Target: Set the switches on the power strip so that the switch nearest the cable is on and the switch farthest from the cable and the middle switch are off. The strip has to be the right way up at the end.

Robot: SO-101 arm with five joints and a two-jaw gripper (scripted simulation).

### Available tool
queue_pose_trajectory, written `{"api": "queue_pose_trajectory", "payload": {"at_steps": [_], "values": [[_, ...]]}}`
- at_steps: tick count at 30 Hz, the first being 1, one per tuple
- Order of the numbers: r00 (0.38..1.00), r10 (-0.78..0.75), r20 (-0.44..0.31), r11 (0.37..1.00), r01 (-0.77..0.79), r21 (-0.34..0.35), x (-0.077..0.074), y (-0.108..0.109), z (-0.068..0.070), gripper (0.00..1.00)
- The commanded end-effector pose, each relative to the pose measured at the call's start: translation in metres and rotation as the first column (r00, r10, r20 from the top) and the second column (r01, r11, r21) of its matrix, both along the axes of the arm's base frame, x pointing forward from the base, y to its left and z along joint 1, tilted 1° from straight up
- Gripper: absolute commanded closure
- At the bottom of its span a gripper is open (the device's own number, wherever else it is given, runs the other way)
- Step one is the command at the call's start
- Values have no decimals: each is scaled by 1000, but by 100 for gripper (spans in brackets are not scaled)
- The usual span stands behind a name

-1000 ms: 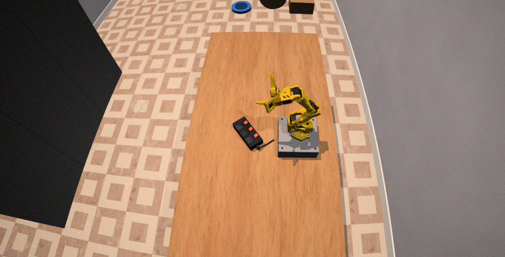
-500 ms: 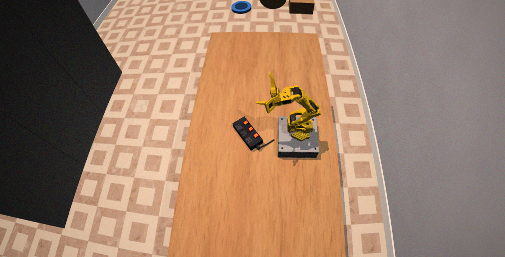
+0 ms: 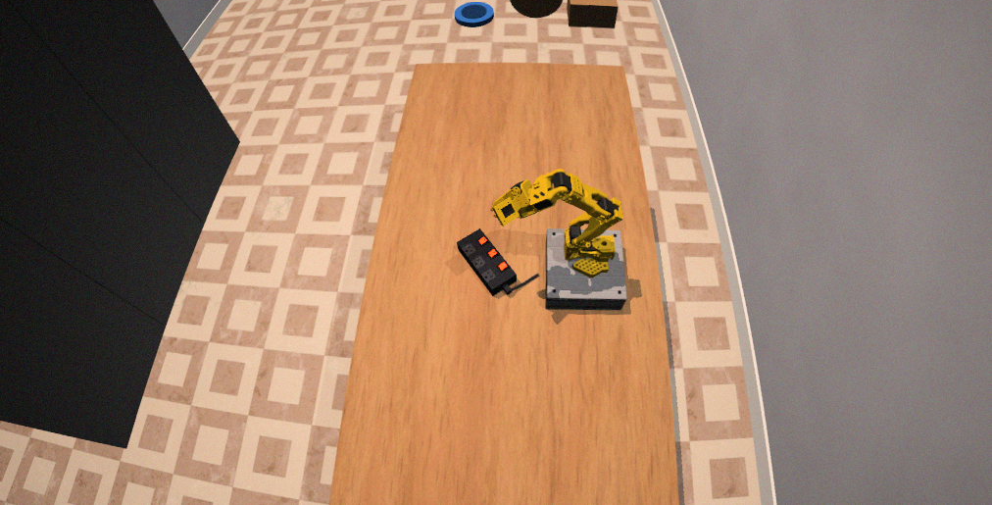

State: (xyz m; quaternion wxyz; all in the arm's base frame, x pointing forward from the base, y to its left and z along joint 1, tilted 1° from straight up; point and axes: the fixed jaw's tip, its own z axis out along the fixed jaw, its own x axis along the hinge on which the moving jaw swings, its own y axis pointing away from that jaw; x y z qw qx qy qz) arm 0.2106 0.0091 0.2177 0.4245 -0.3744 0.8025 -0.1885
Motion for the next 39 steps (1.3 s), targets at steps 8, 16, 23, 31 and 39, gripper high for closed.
{"api": "queue_pose_trajectory", "payload": {"at_steps": [8, 16, 23, 31, 39], "values": [[899, -163, -407, 959, 241, 149, 13, 3, -51, 100], [861, -191, -472, 943, 294, 154, 13, 3, -60, 100], [861, -191, -472, 943, 294, 154, 13, 3, -60, 100], [861, -191, -472, 943, 294, 154, 13, 3, -60, 100], [861, -192, -472, 943, 295, 154, 13, 3, -62, 100]]}}
